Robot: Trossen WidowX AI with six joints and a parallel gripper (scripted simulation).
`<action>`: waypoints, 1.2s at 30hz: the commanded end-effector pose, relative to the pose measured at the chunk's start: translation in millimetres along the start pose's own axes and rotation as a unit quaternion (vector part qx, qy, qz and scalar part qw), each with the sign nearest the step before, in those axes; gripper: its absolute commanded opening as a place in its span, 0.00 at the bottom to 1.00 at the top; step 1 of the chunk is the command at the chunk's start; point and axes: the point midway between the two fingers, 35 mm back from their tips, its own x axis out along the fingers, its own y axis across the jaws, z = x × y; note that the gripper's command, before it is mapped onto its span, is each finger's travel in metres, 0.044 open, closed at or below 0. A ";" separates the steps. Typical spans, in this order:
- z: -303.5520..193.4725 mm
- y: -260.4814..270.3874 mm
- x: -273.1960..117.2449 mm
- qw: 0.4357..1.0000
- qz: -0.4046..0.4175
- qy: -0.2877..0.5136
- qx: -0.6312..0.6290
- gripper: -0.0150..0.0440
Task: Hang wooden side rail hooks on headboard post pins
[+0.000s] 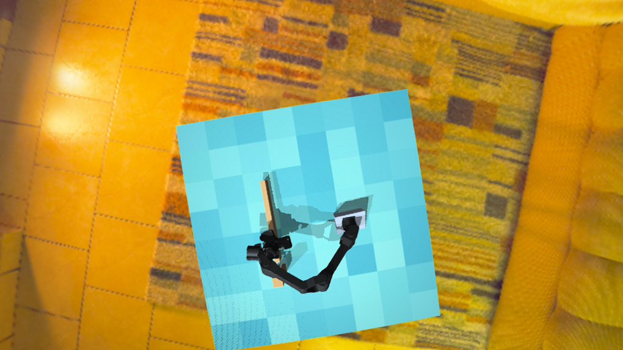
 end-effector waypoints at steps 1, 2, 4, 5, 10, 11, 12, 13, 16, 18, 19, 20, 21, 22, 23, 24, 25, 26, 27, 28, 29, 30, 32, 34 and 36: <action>-2.2 2.5 -3.9 1.000 0.006 0.001 -0.003 0.25; -2.2 2.6 -4.0 1.000 0.006 0.001 -0.003 0.25; -2.3 2.7 -4.1 1.000 0.006 0.001 -0.003 0.25; -2.5 2.8 -4.2 1.000 0.006 0.001 -0.003 0.25; -3.0 3.0 -3.9 1.000 0.006 0.001 -0.003 0.25; -3.1 2.9 -3.8 1.000 0.006 0.001 -0.003 0.25; -3.2 2.8 -3.7 1.000 0.006 0.001 -0.003 0.25; -3.3 2.8 -3.6 1.000 0.006 0.001 -0.003 0.25; -3.7 2.7 -3.9 1.000 0.006 0.001 -0.003 0.25; -3.9 2.8 -4.1 1.000 0.006 0.001 -0.003 0.25; -4.0 2.8 -4.2 1.000 0.006 0.001 -0.003 0.25; -4.1 2.8 -4.3 1.000 0.006 0.001 -0.003 0.25; -4.2 2.8 -4.4 1.000 0.006 0.001 -0.003 0.25; -4.3 2.8 -4.5 1.000 0.006 0.001 -0.003 0.25; -4.5 2.9 -4.6 1.000 0.006 0.001 -0.003 0.25; -4.6 2.9 -4.6 1.000 0.006 0.001 -0.003 0.25; -4.7 2.9 -4.5 1.000 0.006 0.001 -0.003 0.25; -4.8 3.0 -4.4 1.000 0.006 0.001 -0.003 0.25; -4.9 3.1 -4.3 1.000 0.006 0.001 -0.003 0.25; -5.0 3.1 -4.2 1.000 0.006 0.001 -0.003 0.25; -5.1 3.2 -4.1 1.000 0.006 0.001 -0.003 0.25; -5.2 3.2 -4.0 1.000 0.006 0.001 -0.003 0.25; -5.4 3.3 -3.8 1.000 0.006 0.001 -0.003 0.25; -5.6 3.4 -3.9 1.000 0.006 0.001 -0.003 0.25; -5.7 3.5 -4.0 1.000 0.006 0.001 -0.003 0.25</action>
